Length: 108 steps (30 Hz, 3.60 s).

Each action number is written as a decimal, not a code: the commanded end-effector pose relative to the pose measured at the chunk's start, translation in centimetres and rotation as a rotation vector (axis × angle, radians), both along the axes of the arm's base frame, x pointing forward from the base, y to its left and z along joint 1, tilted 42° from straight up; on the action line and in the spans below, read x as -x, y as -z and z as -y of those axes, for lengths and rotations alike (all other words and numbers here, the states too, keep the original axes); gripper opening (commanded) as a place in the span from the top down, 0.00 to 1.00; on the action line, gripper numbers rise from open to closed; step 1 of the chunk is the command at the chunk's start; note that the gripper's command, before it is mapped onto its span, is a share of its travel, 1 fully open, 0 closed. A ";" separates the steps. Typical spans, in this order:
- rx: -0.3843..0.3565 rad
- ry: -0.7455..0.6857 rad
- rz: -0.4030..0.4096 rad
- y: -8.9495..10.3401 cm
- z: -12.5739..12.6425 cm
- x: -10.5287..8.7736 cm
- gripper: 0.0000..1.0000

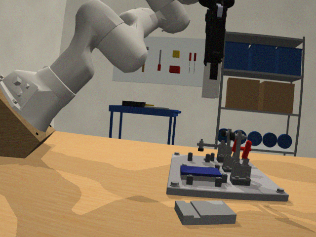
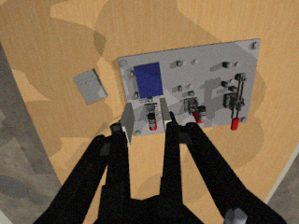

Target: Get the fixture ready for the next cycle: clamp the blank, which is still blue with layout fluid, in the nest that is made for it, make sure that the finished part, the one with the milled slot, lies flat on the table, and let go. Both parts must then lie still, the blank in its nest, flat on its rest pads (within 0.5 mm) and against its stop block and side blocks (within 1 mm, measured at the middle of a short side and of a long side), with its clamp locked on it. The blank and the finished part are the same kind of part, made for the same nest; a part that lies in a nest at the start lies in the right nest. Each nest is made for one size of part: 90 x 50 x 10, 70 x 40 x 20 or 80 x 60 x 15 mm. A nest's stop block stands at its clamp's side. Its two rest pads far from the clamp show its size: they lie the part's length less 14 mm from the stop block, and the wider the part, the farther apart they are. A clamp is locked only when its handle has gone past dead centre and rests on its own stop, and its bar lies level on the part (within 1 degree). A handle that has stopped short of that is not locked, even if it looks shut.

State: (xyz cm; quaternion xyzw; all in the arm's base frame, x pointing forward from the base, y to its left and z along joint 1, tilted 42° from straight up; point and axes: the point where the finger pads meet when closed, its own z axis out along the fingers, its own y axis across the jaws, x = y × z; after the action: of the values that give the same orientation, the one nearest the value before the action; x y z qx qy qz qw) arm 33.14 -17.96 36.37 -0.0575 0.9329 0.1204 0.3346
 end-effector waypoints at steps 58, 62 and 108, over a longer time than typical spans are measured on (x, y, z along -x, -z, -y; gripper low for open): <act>-0.010 0.015 0.006 4.4 -1.7 -3.8 1.00; -0.010 0.015 0.006 7.7 -2.8 -6.5 1.00; -0.010 0.015 0.006 14.9 -4.0 -2.2 1.00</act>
State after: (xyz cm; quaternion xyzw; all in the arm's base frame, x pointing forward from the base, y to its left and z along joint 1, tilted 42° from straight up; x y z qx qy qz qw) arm 34.85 -13.96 21.96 -0.0426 0.9321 0.1282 0.3360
